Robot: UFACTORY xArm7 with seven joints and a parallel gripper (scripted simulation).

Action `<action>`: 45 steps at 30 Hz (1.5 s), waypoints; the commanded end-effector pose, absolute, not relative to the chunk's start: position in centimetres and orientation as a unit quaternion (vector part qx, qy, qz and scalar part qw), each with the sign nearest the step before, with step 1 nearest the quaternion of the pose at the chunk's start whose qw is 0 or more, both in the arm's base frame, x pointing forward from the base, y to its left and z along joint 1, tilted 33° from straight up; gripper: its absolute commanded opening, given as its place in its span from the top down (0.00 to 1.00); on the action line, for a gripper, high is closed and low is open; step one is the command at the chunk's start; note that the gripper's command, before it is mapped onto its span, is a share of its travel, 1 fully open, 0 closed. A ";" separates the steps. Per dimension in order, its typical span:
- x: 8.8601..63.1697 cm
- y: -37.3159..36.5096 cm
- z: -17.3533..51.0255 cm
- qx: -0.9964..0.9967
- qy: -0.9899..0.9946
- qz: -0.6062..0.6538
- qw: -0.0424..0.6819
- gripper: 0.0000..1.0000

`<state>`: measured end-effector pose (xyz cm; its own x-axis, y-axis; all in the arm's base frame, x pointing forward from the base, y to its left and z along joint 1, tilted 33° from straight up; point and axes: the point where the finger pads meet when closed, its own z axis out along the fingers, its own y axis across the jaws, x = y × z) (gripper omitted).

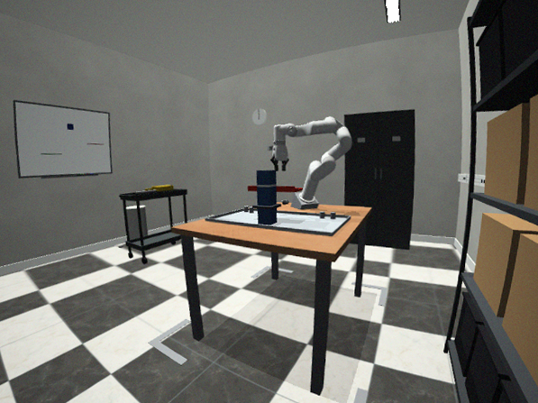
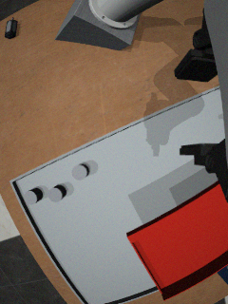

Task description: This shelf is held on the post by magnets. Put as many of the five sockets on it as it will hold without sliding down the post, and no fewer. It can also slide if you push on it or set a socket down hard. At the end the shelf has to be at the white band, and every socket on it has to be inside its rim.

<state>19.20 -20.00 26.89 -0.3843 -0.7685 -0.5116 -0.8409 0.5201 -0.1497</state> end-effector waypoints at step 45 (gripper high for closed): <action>15.3 -31.2 15.2 0.250 0.927 0.242 0.141 0.39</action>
